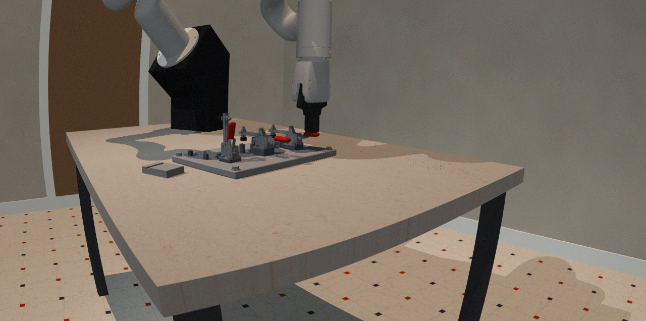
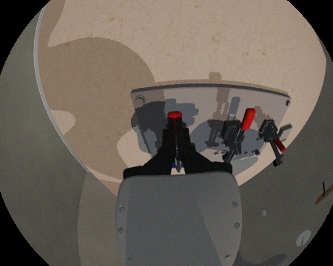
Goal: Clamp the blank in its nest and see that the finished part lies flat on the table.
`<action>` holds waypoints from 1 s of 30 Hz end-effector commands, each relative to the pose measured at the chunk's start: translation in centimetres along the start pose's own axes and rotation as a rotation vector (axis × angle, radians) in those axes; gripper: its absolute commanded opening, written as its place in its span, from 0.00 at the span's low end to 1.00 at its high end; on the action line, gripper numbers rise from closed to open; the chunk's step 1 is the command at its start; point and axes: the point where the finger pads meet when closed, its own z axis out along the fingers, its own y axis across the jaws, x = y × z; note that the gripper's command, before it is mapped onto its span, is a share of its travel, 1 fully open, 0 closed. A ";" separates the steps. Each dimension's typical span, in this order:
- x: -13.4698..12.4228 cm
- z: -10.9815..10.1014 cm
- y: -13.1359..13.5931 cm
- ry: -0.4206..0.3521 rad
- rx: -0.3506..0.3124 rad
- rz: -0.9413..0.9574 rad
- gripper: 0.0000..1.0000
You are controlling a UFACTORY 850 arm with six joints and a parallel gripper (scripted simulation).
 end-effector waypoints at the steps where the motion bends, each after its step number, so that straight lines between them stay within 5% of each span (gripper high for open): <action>1: 0.0 -0.1 0.0 0.001 0.000 0.000 0.00; 30: 0.0 0.3 0.0 0.001 0.000 0.000 0.00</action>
